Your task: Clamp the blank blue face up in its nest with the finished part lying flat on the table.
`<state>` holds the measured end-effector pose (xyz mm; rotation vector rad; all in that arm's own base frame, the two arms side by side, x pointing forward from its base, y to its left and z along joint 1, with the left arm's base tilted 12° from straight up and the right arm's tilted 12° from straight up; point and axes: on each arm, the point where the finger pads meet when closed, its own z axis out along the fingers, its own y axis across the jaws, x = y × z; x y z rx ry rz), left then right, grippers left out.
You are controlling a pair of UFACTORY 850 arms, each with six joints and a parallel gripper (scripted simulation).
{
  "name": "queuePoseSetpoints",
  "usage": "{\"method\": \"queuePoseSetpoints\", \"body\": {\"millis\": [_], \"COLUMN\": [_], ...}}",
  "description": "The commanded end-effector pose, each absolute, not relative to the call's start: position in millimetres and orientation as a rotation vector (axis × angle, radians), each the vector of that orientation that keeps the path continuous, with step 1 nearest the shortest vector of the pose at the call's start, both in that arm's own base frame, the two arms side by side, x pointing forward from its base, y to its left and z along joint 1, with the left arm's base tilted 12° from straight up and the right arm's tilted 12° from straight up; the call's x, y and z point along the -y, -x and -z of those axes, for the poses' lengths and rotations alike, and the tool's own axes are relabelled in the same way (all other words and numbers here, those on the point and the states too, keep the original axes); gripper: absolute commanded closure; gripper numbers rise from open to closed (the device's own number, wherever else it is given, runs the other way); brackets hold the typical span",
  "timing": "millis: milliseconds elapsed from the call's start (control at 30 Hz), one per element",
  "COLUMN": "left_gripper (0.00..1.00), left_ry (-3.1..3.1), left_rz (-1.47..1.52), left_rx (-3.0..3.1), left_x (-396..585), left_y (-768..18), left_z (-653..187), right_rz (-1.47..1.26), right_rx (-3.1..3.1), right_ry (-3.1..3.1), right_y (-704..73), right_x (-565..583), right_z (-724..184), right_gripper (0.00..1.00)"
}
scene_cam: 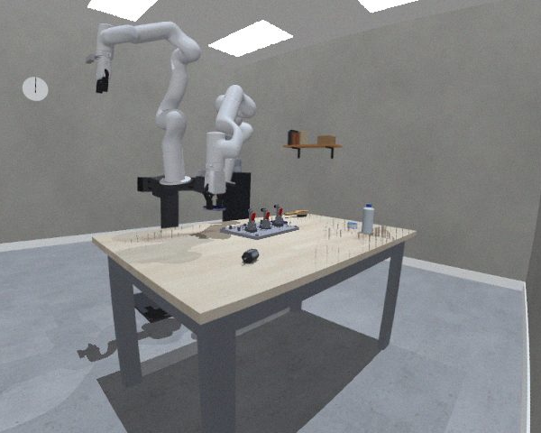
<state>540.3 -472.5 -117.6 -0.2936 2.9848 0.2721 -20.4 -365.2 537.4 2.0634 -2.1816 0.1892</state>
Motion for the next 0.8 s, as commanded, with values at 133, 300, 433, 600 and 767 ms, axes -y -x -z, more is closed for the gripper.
{"method": "queuePoseSetpoints", "body": {"millis": [133,300,433,600,767], "left_gripper": [1.00,1.00,1.00,1.00,1.00], "left_ry": [0.096,0.087,0.087,0.087,0.087], "left_rz": [-0.280,-0.280,-0.280,-0.280,-0.280], "left_rx": [-3.014,-3.015,-3.015,-3.015,-3.015], "left_x": [473.8,473.8,473.7,473.7,473.5], "left_y": [-541.2,-541.2,-541.3,-541.3,-541.5], "left_z": [116.0,116.0,116.1,116.4,117.4], "right_rz": [-0.191,-0.191,-0.191,-0.191,-0.191], "right_rx": [2.181,2.181,2.181,2.181,2.181], "right_ry": [-2.062,-2.062,-2.062,-2.062,-2.062], "right_y": [20.4,20.4,20.4,20.4,20.4], "right_x": [365.5,365.5,365.5,365.5,365.5], "right_z": [-538.3,-538.3,-538.3,-538.3,-538.3], "right_gripper": [0.00,0.00,0.00,0.00,0.00]}}
